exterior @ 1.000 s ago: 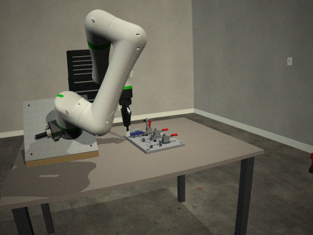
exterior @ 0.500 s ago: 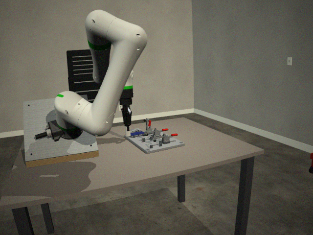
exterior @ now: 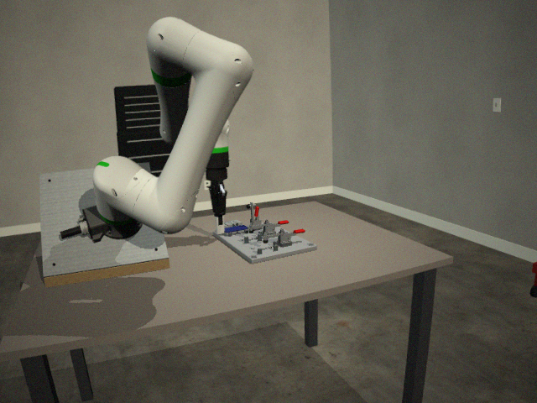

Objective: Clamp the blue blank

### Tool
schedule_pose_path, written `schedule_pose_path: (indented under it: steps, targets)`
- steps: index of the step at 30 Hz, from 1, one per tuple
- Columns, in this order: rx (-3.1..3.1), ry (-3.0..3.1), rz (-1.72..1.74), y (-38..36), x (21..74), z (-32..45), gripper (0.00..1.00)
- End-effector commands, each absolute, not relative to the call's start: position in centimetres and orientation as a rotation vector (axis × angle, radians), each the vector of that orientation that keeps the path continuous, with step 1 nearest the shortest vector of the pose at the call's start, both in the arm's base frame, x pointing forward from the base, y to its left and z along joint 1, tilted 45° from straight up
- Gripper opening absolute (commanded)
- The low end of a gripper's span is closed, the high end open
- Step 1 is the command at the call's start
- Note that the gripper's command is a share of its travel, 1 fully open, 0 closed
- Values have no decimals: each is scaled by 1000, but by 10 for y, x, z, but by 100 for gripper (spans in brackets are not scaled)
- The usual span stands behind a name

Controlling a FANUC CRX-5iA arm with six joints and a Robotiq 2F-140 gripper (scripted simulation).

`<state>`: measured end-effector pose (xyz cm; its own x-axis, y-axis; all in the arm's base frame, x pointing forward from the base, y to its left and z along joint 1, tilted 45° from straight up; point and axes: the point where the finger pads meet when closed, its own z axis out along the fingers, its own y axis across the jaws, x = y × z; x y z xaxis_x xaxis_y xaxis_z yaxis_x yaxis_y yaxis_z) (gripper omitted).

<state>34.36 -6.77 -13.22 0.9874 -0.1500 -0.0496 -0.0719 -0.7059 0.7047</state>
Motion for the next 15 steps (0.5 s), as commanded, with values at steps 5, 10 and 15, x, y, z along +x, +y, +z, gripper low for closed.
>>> schedule_pose_path:
  steps: [5,10,15]
  targets:
    - [2356,-153,-131,-67,344,-132,0]
    - [2356,-153,-131,-67,343,-132,0]
    - [2356,-153,-131,-66,338,-132,0]
